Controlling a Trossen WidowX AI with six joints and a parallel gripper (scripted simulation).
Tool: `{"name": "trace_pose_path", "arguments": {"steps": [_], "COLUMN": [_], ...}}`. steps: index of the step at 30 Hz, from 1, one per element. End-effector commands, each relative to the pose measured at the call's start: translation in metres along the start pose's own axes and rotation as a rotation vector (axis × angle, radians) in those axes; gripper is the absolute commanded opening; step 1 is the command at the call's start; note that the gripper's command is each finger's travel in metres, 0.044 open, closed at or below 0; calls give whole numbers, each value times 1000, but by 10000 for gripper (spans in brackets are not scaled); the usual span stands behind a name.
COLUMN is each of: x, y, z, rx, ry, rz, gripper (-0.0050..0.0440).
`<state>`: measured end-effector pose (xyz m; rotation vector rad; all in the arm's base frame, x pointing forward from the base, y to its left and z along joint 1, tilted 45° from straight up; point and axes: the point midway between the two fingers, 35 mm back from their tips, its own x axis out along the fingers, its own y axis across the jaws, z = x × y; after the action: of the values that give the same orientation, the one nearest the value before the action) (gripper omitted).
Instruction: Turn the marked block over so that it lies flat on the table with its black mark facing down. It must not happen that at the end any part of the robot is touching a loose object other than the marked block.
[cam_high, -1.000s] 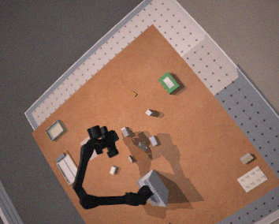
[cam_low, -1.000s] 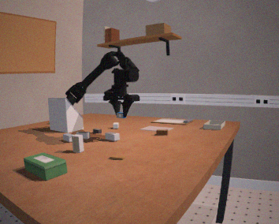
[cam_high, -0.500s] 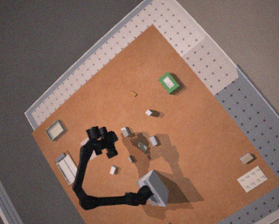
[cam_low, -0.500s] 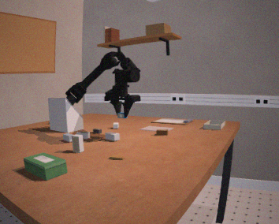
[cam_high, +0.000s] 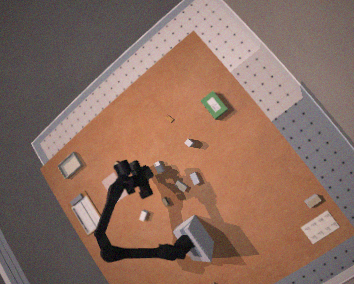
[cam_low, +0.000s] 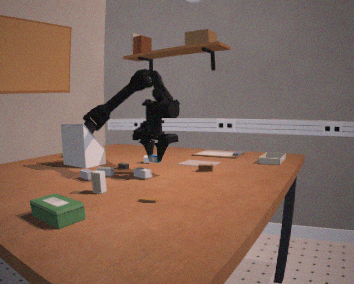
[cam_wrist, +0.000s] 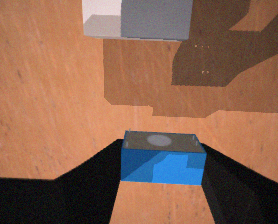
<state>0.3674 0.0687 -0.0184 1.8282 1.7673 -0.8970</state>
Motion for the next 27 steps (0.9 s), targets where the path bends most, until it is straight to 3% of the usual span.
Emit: {"name": "trace_pose_path", "arguments": {"steps": [1,8,18,27], "x": [11,23,15,13], "y": [3,3,8,10], "z": [-1,-1,-7,-5], "rx": [1,1,-22,-21], "ry": [4,3,-22,-214], "rz": [13,13,37,46], "gripper": [-50,-50,-50,-50]}}
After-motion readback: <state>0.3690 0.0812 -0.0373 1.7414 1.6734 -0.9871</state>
